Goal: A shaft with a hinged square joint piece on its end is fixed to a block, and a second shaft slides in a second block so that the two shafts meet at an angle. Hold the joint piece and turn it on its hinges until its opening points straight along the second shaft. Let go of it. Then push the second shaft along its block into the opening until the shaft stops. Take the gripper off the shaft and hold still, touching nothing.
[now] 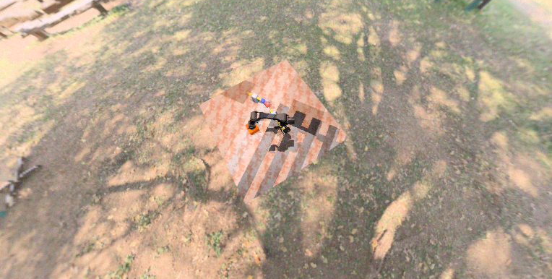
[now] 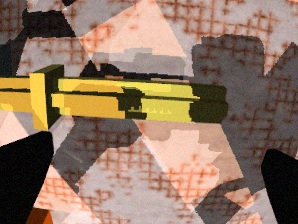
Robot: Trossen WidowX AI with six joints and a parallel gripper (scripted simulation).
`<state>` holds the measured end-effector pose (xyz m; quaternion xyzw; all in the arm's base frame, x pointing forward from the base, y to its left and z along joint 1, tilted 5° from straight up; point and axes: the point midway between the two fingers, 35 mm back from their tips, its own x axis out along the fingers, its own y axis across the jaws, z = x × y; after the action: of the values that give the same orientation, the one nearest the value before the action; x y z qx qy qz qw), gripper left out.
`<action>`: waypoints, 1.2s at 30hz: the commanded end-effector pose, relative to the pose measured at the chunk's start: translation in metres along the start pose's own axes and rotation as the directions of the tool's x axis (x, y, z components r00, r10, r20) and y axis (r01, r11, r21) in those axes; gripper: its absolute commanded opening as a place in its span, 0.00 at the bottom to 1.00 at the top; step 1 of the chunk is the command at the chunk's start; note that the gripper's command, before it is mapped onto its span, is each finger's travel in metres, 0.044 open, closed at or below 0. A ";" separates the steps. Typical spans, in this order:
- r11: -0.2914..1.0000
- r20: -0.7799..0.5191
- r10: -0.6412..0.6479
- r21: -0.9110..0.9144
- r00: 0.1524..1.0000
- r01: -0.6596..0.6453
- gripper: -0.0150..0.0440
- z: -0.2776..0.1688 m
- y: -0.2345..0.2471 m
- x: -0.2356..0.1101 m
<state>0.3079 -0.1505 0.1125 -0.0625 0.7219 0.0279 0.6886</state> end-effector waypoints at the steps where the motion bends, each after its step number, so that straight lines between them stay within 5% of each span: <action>1: 1.000 -0.005 -0.009 -0.029 1.000 0.009 1.00 0.000 -0.002 -0.001; 18: 0.877 -0.018 -0.008 0.479 1.000 0.015 1.00 0.001 -0.004 0.023; 36: 0.440 -0.033 -0.006 0.897 0.999 0.032 1.00 0.001 -0.005 0.051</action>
<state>0.3083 -0.1575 0.0663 0.2786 0.6486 -0.3380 0.6225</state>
